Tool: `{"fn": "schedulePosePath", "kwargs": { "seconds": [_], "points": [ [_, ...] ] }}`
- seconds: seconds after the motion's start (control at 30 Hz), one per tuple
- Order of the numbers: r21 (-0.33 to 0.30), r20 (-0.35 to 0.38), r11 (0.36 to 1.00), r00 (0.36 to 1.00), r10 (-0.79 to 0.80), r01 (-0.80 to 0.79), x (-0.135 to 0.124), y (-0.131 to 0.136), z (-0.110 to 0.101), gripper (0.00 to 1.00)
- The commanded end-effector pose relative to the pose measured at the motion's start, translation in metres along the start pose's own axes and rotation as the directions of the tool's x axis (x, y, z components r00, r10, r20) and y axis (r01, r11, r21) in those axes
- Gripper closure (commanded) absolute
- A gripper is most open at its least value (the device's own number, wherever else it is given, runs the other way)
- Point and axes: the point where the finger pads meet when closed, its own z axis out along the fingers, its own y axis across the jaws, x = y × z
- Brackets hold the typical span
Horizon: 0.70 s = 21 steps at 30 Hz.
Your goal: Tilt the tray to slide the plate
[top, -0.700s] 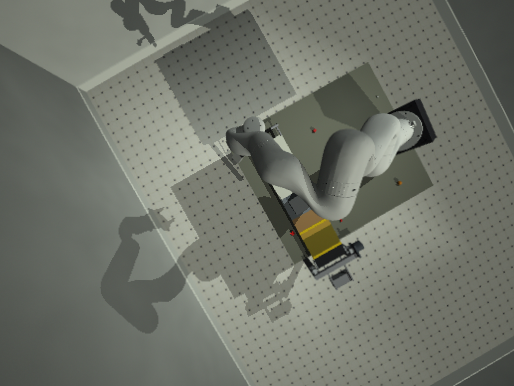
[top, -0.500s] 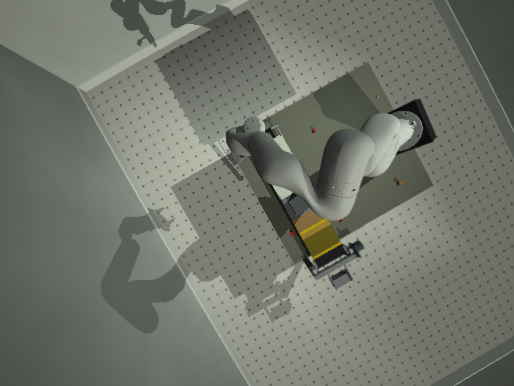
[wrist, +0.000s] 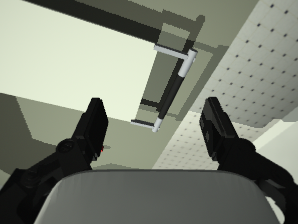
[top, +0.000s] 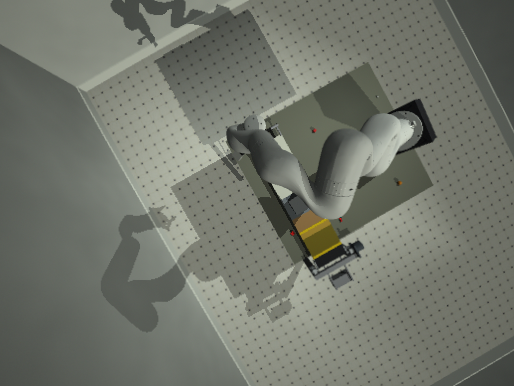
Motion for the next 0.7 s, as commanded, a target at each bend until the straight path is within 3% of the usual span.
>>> {"fn": "schedulePosePath", "kwargs": {
  "seconds": [0.0,0.4,0.47,0.67],
  "points": [
    [-0.004,0.018,0.994,0.994,0.108,-0.108,-0.041,0.014,0.015,0.0],
    [-0.004,0.018,0.994,0.994,0.108,-0.108,-0.041,0.014,0.015,0.0],
    [-0.018,0.033,0.972,0.971,0.236,-0.235,-0.09,0.029,0.029,0.0],
    [-0.028,0.039,0.954,0.953,0.301,-0.3,-0.116,0.035,0.035,0.0]
  ]
}}
